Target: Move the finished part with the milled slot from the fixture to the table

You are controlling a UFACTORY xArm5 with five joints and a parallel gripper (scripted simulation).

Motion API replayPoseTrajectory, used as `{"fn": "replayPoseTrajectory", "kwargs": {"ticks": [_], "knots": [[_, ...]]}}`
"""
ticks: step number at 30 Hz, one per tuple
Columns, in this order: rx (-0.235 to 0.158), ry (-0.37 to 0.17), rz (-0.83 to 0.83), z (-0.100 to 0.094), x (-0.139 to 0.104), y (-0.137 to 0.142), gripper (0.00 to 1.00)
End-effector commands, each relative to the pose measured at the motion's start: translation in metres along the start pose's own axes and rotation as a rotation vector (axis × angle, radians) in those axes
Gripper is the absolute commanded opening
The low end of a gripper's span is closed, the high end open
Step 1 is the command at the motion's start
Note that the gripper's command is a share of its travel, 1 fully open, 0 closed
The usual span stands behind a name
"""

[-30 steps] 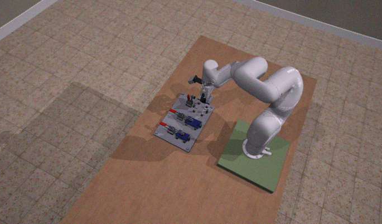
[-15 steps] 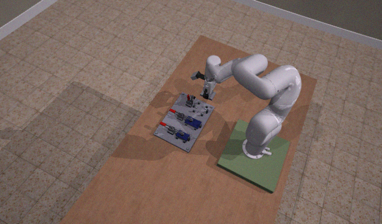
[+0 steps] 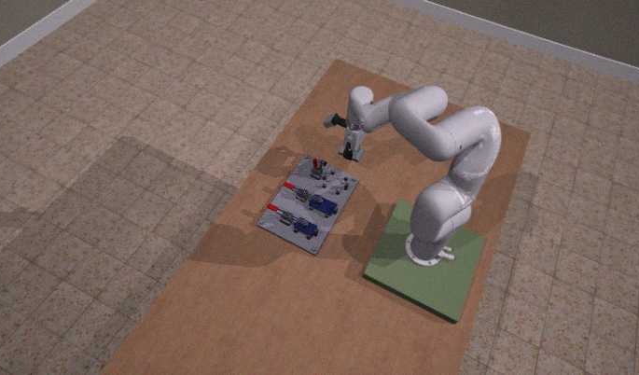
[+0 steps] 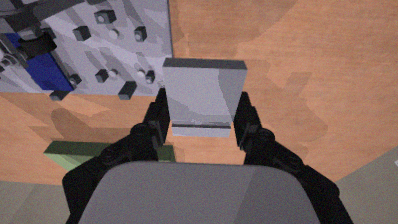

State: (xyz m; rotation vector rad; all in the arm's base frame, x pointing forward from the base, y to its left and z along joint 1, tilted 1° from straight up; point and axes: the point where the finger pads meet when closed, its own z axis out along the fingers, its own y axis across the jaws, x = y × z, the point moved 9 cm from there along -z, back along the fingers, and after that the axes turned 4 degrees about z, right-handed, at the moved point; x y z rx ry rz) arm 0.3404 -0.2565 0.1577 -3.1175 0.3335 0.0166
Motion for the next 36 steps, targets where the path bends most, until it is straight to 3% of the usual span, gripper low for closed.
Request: {"fn": "replayPoseTrajectory", "kwargs": {"ticks": [1,36], "knots": [[-0.001,0.003,0.000,-0.001,0.001,0.004,0.00],[-0.001,0.003,0.000,-0.001,0.002,0.020,0.00]]}}
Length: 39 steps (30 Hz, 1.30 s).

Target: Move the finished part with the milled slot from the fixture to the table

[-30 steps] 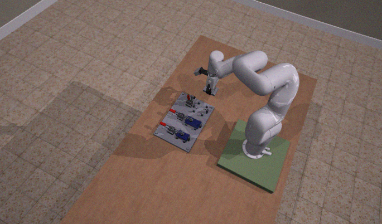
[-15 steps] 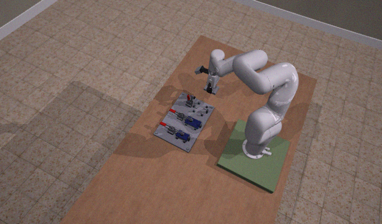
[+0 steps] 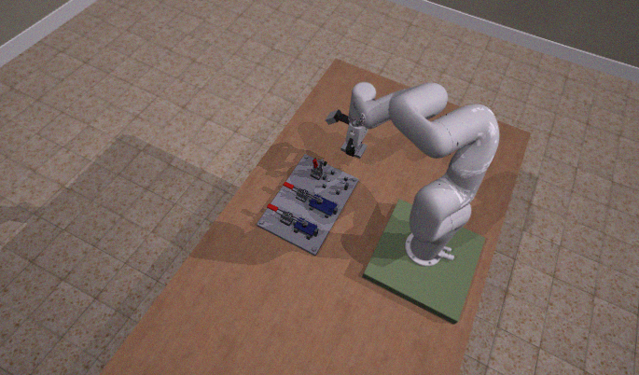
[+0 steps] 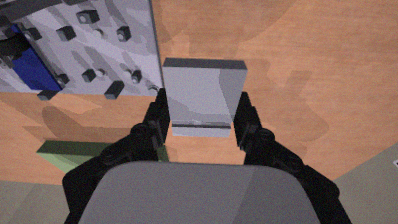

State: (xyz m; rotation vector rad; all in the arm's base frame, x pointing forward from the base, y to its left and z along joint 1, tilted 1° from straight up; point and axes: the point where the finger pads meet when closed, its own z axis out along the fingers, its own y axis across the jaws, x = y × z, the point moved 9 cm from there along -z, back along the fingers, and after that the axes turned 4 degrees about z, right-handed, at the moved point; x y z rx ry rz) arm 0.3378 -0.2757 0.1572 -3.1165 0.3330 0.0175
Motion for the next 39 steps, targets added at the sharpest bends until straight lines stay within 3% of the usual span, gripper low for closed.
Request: {"fn": "replayPoseTrajectory", "kwargs": {"ticks": [1,22,39], "knots": [[-0.002,0.004,0.000,-0.001,0.001,0.000,0.00],[-0.002,0.004,0.000,0.001,0.001,0.000,0.00],[-0.002,0.004,0.000,0.025,0.001,0.000,0.00]]}}
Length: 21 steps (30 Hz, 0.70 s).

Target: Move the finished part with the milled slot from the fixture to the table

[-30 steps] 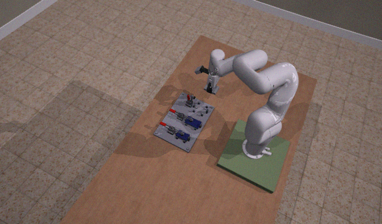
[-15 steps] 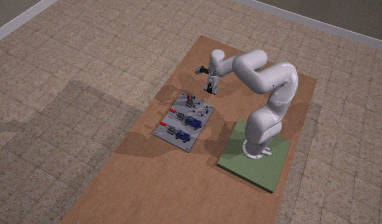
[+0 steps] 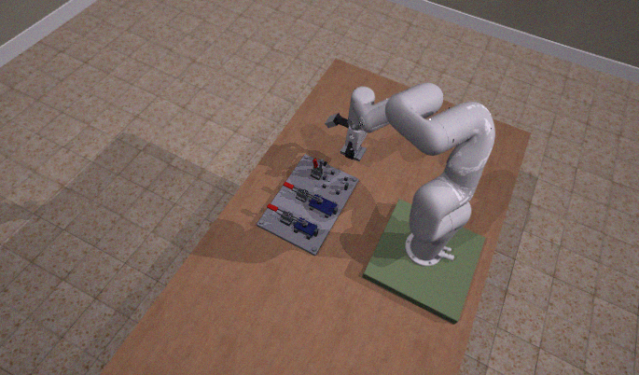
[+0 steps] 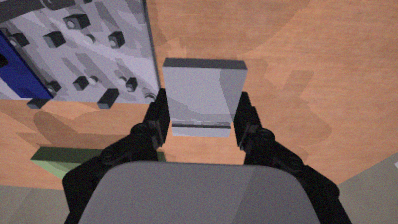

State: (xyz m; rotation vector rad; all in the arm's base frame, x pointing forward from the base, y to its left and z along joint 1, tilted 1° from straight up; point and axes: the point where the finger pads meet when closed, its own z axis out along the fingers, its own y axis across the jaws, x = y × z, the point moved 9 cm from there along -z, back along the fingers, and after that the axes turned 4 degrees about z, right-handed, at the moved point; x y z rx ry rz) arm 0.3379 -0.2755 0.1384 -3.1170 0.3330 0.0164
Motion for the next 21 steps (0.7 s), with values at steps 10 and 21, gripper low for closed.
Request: {"fn": "replayPoseTrajectory", "kwargs": {"ticks": [10,21], "knots": [[-0.001,0.003,0.000,0.029,0.001,0.000,0.00],[-0.001,0.003,0.000,0.051,0.001,0.000,0.00]]}}
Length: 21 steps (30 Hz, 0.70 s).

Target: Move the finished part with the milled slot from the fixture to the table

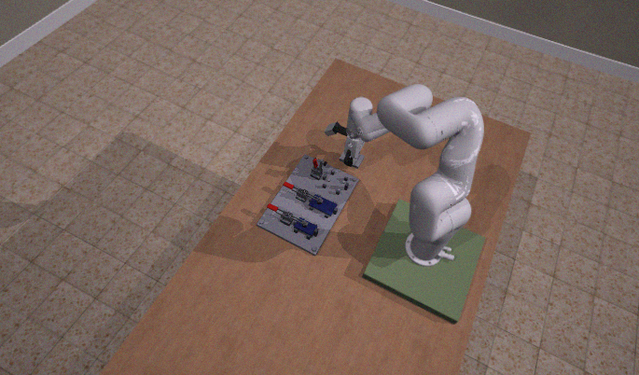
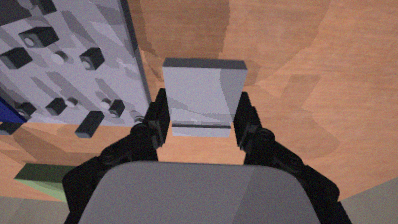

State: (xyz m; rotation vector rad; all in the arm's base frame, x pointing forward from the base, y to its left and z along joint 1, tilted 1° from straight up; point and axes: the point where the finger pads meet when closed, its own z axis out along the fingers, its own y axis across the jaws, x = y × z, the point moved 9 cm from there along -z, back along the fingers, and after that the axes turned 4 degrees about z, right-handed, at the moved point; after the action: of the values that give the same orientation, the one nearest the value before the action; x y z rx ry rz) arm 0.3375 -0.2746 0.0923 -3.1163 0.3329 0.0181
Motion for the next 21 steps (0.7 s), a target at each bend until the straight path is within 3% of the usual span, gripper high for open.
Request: {"fn": "replayPoseTrajectory", "kwargs": {"ticks": [1,21], "knots": [[-0.002,0.004,0.000,0.0067,0.0014,0.0006,0.00],[-0.002,0.004,0.000,0.0166,0.0015,0.0006,0.00]]}}
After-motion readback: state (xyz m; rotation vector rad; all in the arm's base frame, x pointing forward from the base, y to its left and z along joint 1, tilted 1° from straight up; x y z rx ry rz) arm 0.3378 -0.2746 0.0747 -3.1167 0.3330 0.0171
